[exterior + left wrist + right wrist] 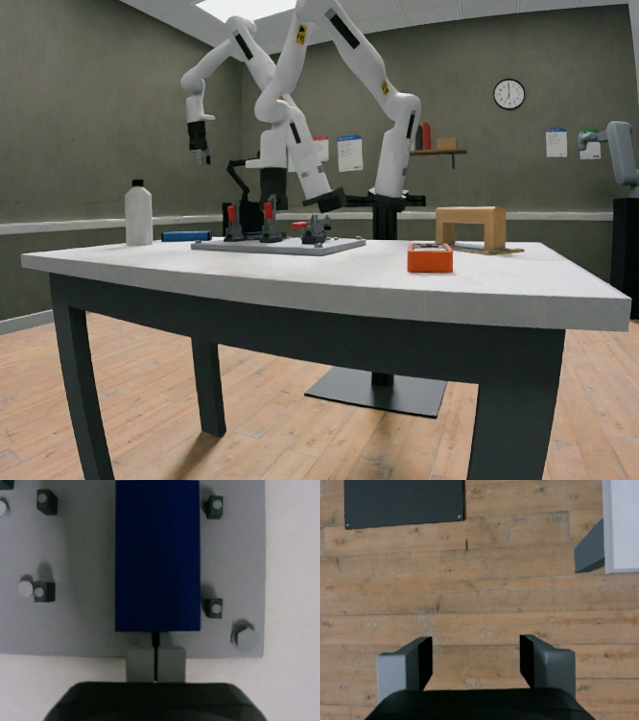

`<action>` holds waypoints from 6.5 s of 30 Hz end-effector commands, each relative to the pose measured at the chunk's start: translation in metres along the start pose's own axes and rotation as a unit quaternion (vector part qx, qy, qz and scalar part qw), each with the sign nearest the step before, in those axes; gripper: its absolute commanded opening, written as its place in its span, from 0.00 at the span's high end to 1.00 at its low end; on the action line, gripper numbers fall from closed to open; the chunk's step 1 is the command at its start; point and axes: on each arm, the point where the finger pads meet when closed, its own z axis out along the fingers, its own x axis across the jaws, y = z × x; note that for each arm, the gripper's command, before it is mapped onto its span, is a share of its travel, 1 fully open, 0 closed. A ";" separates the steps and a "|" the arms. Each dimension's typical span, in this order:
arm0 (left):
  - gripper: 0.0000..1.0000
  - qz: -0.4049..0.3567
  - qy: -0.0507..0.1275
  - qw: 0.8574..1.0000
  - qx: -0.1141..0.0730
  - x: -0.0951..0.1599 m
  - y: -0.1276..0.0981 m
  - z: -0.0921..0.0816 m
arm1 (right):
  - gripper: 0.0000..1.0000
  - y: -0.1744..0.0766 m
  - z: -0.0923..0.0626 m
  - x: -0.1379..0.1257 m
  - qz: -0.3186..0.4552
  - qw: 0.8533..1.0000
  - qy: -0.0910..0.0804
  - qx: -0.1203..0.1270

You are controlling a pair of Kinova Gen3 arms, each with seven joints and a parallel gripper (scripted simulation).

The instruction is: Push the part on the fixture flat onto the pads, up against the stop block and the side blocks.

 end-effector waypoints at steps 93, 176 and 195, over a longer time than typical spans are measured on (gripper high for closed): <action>1.00 0.000 -0.003 1.000 -0.001 -0.003 0.022 -0.042 | 0.00 0.000 -0.001 0.000 0.000 1.000 0.000 -0.001; 1.00 0.006 0.000 1.000 0.001 -0.048 -0.048 -0.043 | 0.00 0.000 -0.001 0.000 0.000 1.000 0.000 -0.001; 1.00 -0.002 -0.001 1.000 0.000 -0.055 -0.056 -0.041 | 0.00 0.000 -0.001 0.000 0.000 1.000 0.000 -0.001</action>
